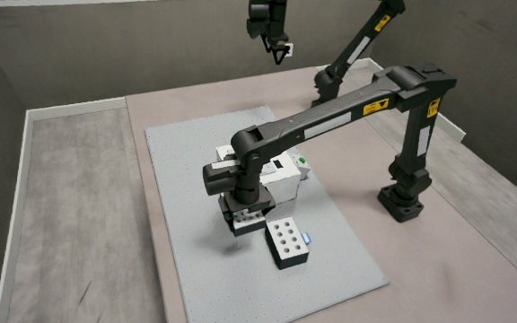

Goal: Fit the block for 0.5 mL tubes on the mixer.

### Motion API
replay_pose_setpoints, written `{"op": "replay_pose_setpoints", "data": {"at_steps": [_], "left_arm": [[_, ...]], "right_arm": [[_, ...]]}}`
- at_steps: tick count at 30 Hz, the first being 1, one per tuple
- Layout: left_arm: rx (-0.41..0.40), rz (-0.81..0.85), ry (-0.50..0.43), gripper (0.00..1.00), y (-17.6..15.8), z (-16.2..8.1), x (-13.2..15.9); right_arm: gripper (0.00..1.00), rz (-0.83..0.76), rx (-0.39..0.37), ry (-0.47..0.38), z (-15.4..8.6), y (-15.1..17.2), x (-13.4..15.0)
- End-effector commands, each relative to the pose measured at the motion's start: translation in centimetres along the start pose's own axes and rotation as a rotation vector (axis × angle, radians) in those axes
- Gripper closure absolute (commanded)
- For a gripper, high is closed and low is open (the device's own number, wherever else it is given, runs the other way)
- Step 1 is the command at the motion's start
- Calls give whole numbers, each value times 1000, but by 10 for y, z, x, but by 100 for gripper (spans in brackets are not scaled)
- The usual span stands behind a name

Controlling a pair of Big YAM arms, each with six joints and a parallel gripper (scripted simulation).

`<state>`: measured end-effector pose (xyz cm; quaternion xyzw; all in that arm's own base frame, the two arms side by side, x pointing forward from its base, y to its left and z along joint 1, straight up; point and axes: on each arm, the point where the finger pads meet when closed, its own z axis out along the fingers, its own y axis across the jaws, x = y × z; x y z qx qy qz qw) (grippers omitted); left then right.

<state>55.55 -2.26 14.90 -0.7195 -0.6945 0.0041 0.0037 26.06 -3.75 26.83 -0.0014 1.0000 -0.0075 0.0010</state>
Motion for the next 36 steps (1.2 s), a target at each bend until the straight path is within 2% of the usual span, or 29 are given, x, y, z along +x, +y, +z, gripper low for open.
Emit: {"op": "replay_pose_setpoints", "data": {"at_steps": [1, 4, 8, 12, 21, 26, 29, 36], "left_arm": [[-69, -18, -6, 100, -1, -37, 1], [-70, -15, -7, 100, -6, -43, -4], [-90, -11, -9, 100, -8, -62, -11], [-108, -6, -10, 100, -10, -77, -18], [-82, -15, -4, 100, -8, -68, -17], [-79, -3, -10, 100, -12, -54, -36], [-84, 0, -11, 100, -21, -57, -47], [-92, -31, -6, 100, -30, -62, -42]], "right_arm": [[0, 11, 12, -82, -34, -2, -13], [0, 11, 12, -86, -36, -2, -14], [0, 11, 12, -89, -37, -2, -14], [0, 11, 10, -72, -30, -1, -11], [0, 10, 7, -45, -19, 0, -6], [0, 10, 5, -26, -11, 0, -2], [0, 10, 3, -15, -6, 1, 1], [0, 9, 2, -1, -1, 1, 3]]}}
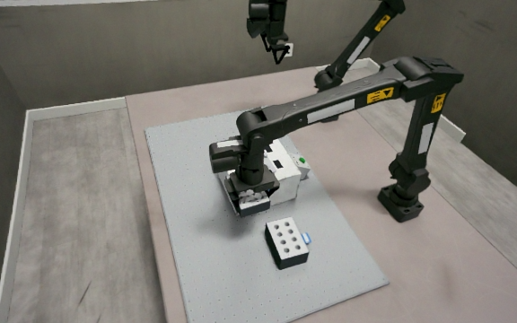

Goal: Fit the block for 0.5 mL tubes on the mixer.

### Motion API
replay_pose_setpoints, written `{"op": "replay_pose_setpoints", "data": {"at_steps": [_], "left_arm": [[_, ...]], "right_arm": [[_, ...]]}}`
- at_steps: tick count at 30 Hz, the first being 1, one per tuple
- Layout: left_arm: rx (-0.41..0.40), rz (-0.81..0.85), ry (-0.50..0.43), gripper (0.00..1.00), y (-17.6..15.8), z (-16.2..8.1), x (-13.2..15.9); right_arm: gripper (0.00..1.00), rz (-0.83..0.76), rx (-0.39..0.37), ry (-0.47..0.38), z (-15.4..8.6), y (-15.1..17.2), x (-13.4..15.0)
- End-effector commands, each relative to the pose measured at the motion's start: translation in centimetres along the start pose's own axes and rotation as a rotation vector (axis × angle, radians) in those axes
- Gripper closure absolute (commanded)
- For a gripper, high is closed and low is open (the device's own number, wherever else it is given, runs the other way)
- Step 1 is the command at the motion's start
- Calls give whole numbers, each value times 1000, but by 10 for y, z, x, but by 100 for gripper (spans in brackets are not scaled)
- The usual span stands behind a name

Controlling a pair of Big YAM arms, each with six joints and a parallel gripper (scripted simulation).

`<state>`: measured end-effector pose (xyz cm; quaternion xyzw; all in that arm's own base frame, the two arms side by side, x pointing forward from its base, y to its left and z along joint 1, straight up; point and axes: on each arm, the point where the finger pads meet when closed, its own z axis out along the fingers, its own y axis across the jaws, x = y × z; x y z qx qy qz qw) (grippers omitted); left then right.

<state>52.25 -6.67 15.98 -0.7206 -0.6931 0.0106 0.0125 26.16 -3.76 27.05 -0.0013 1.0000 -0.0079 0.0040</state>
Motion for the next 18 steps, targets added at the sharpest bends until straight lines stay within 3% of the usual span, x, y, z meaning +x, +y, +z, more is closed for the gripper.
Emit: {"op": "replay_pose_setpoints", "data": {"at_steps": [1, 5, 9, 18], "left_arm": [[-116, -30, -10, 100, 0, -55, -2], [-139, -13, -25, 100, -2, -64, -24], [-111, -9, -22, 100, -11, -51, -37], [-89, -31, -19, 100, -13, -36, -38]], "right_arm": [[0, 9, 1, 5, 1, 1, 5], [0, 9, 1, 5, 2, 1, 5], [0, 9, 3, -12, -5, 1, 1], [0, 9, 7, -41, -16, 0, -5]]}}
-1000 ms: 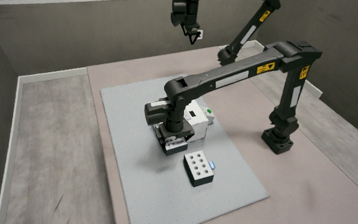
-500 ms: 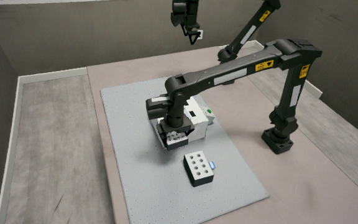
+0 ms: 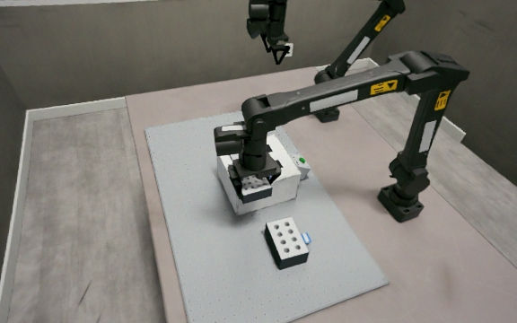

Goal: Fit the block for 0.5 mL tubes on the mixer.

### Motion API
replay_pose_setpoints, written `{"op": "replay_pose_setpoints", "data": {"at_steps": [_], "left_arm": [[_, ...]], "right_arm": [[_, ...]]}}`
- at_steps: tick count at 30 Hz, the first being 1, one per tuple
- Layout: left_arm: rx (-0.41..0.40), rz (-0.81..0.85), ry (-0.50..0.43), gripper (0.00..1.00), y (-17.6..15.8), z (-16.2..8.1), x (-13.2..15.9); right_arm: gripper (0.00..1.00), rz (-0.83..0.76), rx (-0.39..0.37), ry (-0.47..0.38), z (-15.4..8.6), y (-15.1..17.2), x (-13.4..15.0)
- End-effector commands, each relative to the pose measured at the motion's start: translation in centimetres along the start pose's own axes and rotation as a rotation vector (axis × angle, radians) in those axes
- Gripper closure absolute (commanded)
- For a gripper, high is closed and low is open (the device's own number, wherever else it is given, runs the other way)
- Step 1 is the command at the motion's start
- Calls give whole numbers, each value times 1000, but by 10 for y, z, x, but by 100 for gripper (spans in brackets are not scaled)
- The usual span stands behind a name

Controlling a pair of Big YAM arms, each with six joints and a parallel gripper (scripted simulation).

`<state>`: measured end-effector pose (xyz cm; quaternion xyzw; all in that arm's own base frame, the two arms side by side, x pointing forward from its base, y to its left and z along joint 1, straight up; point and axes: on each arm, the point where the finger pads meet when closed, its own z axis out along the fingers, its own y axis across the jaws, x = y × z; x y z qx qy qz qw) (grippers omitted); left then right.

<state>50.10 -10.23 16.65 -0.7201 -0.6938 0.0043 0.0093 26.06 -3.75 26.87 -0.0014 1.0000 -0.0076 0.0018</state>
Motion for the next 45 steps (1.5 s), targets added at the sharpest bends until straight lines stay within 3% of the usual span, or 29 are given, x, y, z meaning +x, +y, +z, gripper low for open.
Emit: {"op": "replay_pose_setpoints", "data": {"at_steps": [1, 8, 16, 24, 33, 45], "left_arm": [[-79, -24, -25, 100, 8, -31, -8], [-88, -8, -31, 100, -10, -42, -36], [-103, -31, -26, 100, -11, -51, -36], [-80, -9, -34, 100, -25, -35, -70], [-90, -27, -34, 100, -19, -36, -77], [-74, -11, -37, 100, -48, -38, -109]], "right_arm": [[0, 9, 8, -49, -19, 0, -7], [0, 9, 10, -66, -25, -1, -10], [0, 9, 11, -73, -28, -1, -11], [0, 9, 12, -82, -31, -1, -13], [0, 9, 13, -90, -34, -1, -15], [0, 9, 14, -97, -36, -2, -16]]}}
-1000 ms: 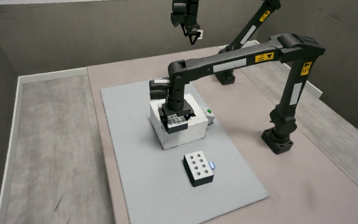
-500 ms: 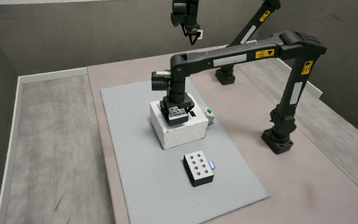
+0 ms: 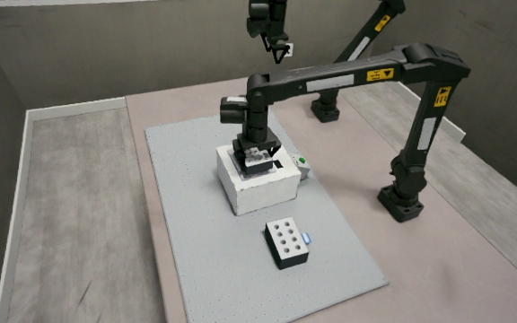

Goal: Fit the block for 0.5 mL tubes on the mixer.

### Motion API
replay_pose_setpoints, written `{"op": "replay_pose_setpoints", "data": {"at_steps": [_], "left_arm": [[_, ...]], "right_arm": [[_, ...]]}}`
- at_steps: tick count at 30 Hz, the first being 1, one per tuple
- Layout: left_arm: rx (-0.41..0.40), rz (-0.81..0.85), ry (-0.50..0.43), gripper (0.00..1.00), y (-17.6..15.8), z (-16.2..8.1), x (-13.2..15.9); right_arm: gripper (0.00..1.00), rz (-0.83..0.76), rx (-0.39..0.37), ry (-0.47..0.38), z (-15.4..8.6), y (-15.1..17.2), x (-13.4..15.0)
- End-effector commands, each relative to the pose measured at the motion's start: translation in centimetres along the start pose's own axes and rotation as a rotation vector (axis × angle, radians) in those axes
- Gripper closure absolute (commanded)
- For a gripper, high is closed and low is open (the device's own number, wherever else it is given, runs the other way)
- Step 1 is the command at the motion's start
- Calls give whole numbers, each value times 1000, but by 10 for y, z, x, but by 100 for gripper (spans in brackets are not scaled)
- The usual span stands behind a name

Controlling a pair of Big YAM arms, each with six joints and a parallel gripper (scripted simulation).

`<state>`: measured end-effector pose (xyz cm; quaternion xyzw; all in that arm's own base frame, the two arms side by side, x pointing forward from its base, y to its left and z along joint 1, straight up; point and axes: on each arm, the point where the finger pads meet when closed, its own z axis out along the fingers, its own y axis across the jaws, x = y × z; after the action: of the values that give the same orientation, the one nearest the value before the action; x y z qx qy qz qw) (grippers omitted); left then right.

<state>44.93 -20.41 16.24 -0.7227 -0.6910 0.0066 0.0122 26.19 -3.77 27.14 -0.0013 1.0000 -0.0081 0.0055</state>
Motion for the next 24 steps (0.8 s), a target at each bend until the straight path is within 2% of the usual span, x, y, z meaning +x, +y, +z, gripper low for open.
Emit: {"op": "replay_pose_setpoints", "data": {"at_steps": [1, 5, 10, 15, 24], "left_arm": [[-92, -25, -36, 100, 4, -46, -1], [-104, -34, -40, 100, 5, -54, -5], [-108, -19, -54, 100, -1, -58, -28], [-98, -16, -42, 100, 7, -51, -19], [-96, -6, -48, 100, 17, -41, -21]], "right_arm": [[0, 9, 13, -83, -31, -1, -14], [0, 8, 11, -67, -24, -1, -11], [0, 8, 8, -47, -16, 0, -8], [0, 7, 6, -27, -8, 0, -4], [0, 7, 2, 1, 3, 1, 2]]}}
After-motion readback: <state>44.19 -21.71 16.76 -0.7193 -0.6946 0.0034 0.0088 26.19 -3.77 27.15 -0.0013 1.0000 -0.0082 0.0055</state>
